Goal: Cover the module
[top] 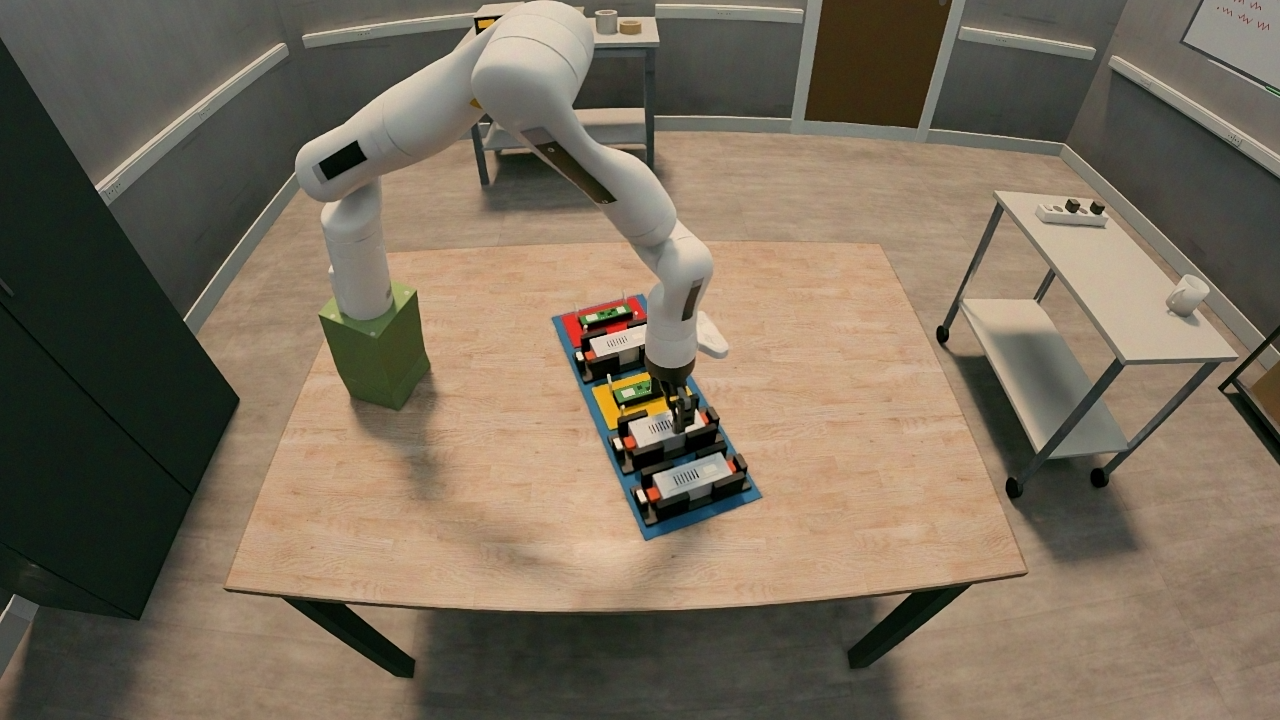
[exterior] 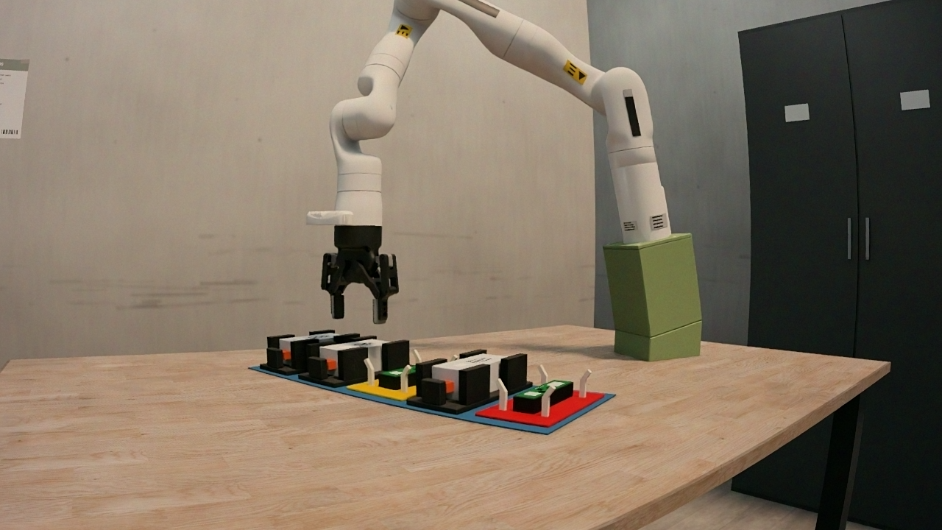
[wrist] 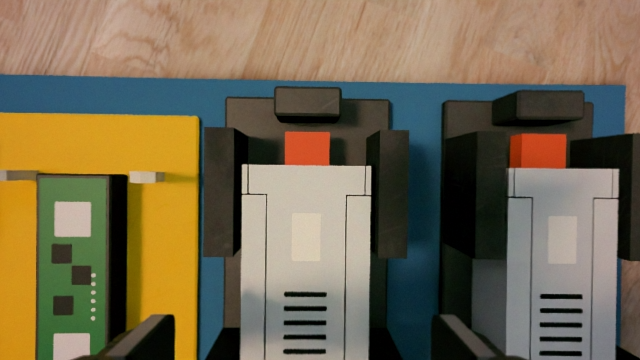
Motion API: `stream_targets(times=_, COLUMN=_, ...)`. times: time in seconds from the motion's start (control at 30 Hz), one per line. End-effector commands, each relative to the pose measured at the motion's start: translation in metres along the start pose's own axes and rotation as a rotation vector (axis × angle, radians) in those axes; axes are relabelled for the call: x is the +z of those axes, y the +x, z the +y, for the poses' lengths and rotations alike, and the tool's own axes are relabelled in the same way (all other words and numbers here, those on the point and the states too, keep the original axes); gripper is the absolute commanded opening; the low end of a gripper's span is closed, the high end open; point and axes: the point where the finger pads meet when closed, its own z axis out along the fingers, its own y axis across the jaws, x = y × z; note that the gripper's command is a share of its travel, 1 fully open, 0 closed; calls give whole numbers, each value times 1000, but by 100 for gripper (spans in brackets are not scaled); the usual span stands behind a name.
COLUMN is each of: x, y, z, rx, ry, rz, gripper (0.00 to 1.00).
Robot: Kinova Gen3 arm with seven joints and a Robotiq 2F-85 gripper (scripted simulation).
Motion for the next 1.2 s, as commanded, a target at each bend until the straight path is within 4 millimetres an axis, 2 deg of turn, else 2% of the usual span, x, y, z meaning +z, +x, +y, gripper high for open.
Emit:
stream_targets(times=0.0, x=2, y=1, z=1, rx=0, ry=-1, rz=2, gripper=100)
stream_targets(times=1.17, x=22, y=1, z=1, rx=0, ry=-1, rz=2, gripper=100)
